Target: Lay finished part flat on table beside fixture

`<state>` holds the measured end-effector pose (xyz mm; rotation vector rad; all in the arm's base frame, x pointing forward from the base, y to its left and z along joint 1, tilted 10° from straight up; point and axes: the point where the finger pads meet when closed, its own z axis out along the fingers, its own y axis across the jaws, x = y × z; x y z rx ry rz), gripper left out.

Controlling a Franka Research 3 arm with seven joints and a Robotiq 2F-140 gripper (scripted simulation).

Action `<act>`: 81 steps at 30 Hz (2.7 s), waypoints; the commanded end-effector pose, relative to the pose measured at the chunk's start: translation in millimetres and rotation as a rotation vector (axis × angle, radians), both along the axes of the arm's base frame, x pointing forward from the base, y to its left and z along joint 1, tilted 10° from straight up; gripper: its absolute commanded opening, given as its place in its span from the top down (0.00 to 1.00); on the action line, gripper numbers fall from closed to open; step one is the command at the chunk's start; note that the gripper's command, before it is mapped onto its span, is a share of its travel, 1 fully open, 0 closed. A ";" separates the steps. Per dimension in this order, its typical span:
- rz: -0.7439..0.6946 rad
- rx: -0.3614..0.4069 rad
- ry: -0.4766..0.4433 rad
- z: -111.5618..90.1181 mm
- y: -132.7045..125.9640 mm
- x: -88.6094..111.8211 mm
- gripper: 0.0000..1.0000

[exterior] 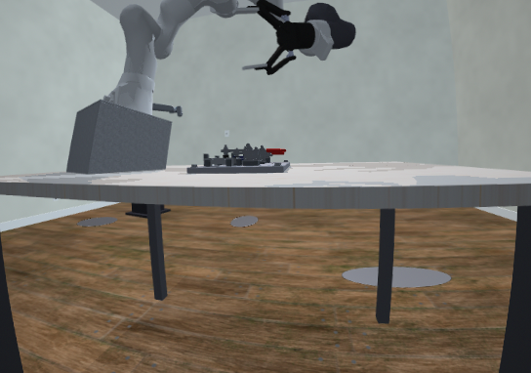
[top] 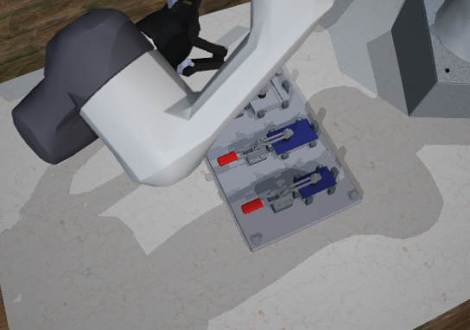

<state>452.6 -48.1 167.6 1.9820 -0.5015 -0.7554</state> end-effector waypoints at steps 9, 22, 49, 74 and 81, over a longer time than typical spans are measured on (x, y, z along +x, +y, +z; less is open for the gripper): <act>0.000 0.000 0.000 0.1 0.0 0.0 0.00; 0.007 0.055 0.008 -7.6 0.3 -2.2 0.00; 0.078 0.509 0.024 -65.8 15.7 -22.5 0.00; 0.097 0.602 0.013 -76.5 21.4 -26.6 0.00; 0.119 0.698 -0.005 -86.7 27.8 -30.4 0.00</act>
